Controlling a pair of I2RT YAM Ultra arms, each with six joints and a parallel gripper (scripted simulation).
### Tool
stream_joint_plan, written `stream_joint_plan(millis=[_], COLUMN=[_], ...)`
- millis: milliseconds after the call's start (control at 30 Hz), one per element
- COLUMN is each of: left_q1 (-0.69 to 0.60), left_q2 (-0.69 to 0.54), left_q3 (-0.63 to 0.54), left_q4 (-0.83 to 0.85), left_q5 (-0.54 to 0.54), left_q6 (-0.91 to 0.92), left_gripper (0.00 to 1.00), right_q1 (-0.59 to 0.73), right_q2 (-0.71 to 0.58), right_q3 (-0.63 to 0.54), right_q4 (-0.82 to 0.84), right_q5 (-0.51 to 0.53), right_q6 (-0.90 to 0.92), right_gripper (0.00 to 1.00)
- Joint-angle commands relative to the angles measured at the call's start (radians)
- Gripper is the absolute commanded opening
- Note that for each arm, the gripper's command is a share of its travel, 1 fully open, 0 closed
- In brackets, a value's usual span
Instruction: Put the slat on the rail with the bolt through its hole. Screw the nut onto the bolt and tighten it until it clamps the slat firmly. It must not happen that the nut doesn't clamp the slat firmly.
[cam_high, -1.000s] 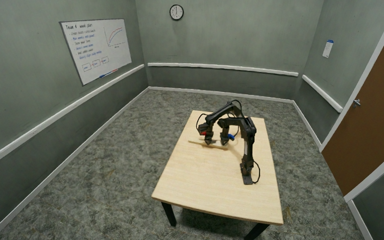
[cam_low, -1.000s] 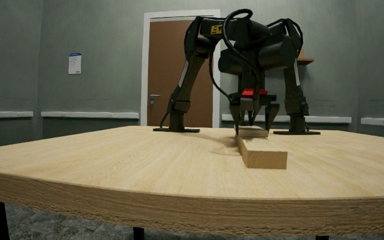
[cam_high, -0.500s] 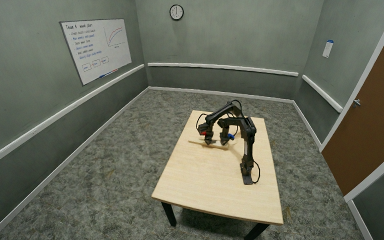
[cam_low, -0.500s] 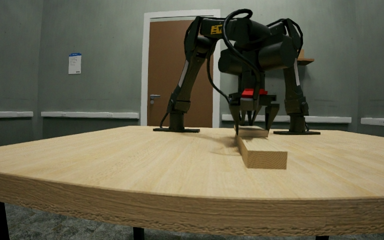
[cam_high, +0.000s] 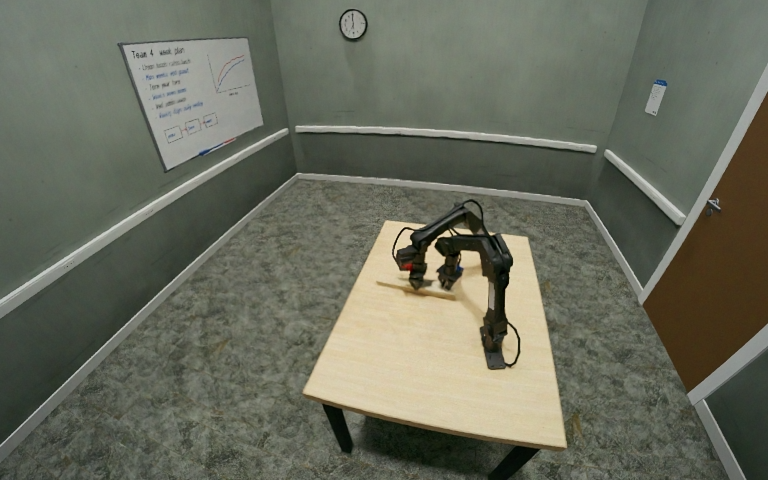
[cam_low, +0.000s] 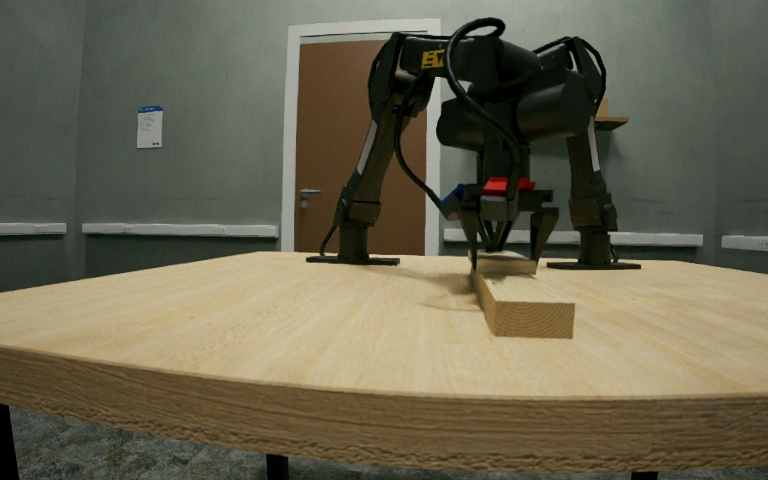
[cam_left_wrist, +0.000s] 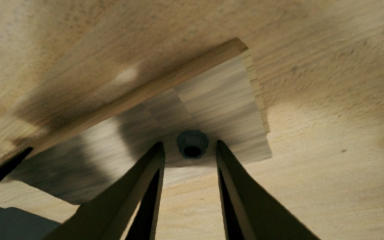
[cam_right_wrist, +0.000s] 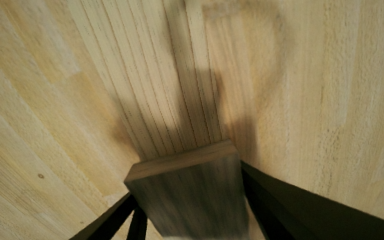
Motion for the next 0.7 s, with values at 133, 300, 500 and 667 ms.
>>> stream_joint_plan(millis=[133,300,500,667], left_q1=[0.001,0.0,0.002,0.002], left_q2=[-0.004,-0.001,0.006,0.007], left_q3=[0.029,0.037,0.049,0.052], left_q4=[-0.023,-0.031,-0.035,-0.039], left_q5=[0.028,0.029,0.033,0.036], left_q6=[-0.415,-0.647,-0.924,-1.063], left_gripper=[0.34,0.34,0.34,0.34], right_q1=[0.0,0.0,0.0,0.0], right_q2=[-0.009,-0.009,-0.009,-0.009], right_q3=[0.005,0.005,0.005,0.005], right_q4=[0.001,0.001,0.001,0.001], right_q5=[0.002,0.002,0.002,0.002], right_q6=[0.0,0.0,0.0,0.0], right_gripper=[0.72,0.72,0.72,0.72])
